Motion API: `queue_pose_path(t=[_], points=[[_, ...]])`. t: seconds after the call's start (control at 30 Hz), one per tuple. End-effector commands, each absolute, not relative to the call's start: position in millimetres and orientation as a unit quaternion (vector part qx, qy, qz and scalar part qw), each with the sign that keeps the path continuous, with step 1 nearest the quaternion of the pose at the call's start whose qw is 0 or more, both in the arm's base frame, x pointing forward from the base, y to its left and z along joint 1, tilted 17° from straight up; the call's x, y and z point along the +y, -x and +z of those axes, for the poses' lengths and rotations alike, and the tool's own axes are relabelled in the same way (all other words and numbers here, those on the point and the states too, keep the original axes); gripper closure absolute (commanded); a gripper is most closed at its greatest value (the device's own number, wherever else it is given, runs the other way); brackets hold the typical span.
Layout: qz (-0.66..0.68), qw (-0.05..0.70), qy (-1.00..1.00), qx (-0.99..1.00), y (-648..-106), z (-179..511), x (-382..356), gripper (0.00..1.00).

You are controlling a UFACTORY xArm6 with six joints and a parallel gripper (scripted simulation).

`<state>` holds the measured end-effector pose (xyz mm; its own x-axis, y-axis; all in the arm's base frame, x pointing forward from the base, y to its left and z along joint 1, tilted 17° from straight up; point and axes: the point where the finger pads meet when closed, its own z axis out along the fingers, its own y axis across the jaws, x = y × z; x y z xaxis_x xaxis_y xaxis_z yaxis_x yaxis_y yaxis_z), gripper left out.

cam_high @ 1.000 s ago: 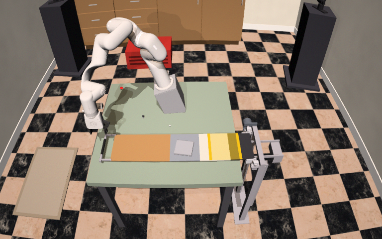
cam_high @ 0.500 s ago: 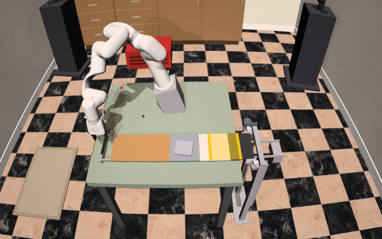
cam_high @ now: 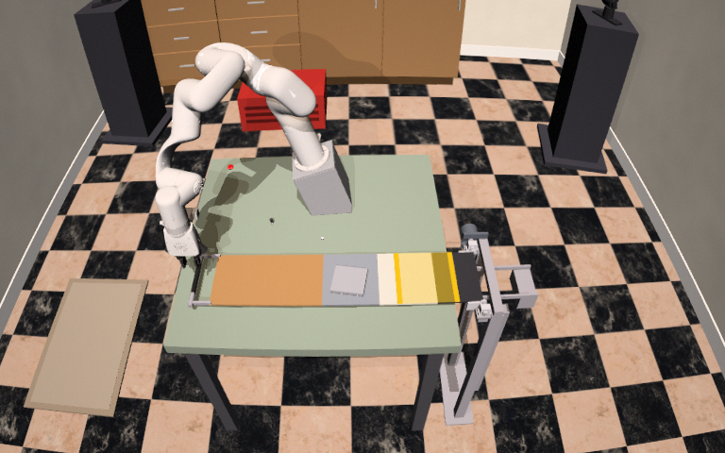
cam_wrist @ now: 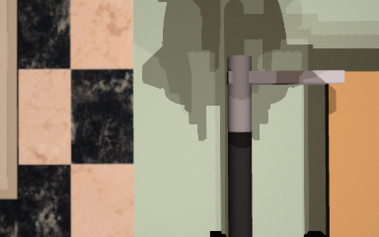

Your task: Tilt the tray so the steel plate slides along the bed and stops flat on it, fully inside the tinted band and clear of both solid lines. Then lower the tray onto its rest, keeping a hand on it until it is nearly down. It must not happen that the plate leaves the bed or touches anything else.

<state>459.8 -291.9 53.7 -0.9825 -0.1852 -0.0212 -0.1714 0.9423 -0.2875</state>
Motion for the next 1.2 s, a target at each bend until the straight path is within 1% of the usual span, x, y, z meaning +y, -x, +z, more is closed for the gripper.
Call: queue_pose_path(t=[0.0, 1.17], points=[[-0.145, 0.025, 0.091, 0.985, -460.9, 55.2, -292.2, 0.59], [-0.145, 0.025, 0.091, 0.985, -461.7, 46.0, -294.9, 0.59]])
